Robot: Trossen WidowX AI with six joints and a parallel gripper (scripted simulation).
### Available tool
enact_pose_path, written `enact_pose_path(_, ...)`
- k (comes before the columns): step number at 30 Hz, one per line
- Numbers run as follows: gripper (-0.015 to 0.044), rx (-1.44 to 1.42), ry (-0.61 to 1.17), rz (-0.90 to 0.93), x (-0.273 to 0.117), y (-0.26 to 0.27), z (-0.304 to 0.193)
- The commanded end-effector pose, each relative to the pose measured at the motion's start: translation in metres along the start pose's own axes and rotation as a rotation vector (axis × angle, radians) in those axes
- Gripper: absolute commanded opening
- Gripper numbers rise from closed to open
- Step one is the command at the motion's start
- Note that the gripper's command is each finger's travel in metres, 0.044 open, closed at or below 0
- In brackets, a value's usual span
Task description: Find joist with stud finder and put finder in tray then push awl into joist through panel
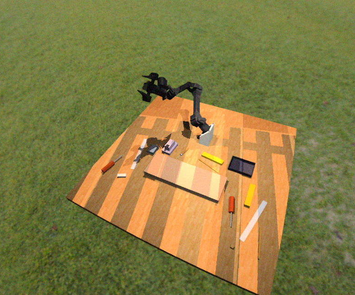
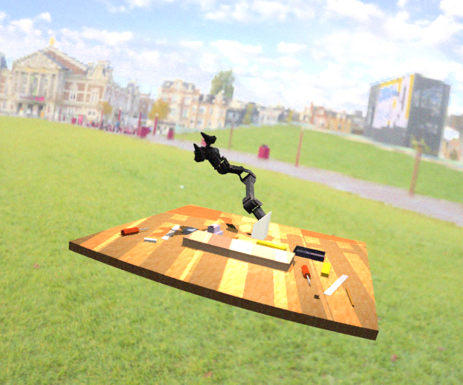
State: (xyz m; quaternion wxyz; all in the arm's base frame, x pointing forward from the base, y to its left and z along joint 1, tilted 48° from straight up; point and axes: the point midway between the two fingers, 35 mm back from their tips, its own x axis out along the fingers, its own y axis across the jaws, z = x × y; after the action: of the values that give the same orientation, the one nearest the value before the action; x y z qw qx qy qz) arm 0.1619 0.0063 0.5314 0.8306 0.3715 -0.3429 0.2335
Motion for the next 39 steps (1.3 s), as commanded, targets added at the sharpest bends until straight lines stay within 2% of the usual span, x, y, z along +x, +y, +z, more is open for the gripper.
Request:
enact_pose_path(1, 0.0440, -0.200, 0.032, -0.309, -0.005, -0.079, -0.015)
enact_pose_path(8, 0.0440, -0.541, 0.225, -0.762, -0.049, -0.184, -0.035)
enact_pose_path(14, 0.0440, -0.848, 0.563, -1.118, -0.118, -0.253, -0.049)
enact_pose_path(19, 0.0440, -1.078, 0.973, -1.343, -0.188, -0.285, -0.055)
enact_pose_path(25, 0.0440, -1.288, 1.698, -1.469, -0.280, -0.292, -0.051)
enact_pose_path(26, 0.0440, -1.298, 1.768, -1.468, -0.287, -0.290, -0.050)
enact_pose_path(39, 0.0440, -1.301, 1.792, -1.466, -0.289, -0.290, -0.050)
